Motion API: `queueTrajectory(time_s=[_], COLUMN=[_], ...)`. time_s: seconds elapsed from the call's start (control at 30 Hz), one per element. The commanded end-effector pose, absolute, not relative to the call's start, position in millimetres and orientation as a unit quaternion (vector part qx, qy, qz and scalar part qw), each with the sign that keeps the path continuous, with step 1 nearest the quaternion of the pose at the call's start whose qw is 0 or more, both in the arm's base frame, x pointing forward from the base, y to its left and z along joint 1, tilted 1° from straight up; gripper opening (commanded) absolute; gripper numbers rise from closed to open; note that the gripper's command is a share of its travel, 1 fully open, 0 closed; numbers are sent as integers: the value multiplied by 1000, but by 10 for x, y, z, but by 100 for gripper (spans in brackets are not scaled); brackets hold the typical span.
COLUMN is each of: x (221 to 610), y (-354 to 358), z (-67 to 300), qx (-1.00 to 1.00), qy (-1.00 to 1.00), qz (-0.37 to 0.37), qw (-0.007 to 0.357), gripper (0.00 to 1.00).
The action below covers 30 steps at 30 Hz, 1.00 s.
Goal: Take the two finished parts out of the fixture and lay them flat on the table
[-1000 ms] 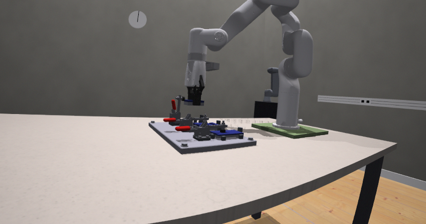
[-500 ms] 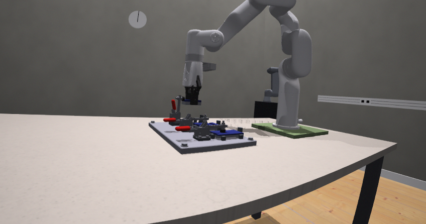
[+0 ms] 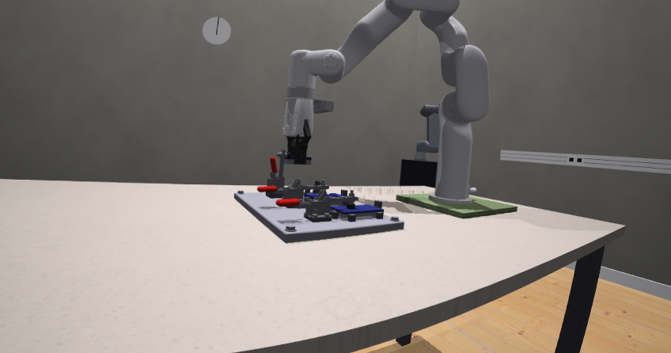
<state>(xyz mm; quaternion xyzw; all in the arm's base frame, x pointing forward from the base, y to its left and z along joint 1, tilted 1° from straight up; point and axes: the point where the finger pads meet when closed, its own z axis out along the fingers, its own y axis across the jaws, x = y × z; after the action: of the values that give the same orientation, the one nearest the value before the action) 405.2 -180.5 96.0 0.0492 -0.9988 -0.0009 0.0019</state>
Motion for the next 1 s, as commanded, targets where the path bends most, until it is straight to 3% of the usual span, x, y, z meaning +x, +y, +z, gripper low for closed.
queueTrajectory(time_s=[0.0, 0.97], x=[4076, 4111], y=[-1891, -2242], z=[973, 970], qx=[50, 50], qy=[-999, -999], qz=[0, 0], qw=[0, 1], gripper=[0, 0])
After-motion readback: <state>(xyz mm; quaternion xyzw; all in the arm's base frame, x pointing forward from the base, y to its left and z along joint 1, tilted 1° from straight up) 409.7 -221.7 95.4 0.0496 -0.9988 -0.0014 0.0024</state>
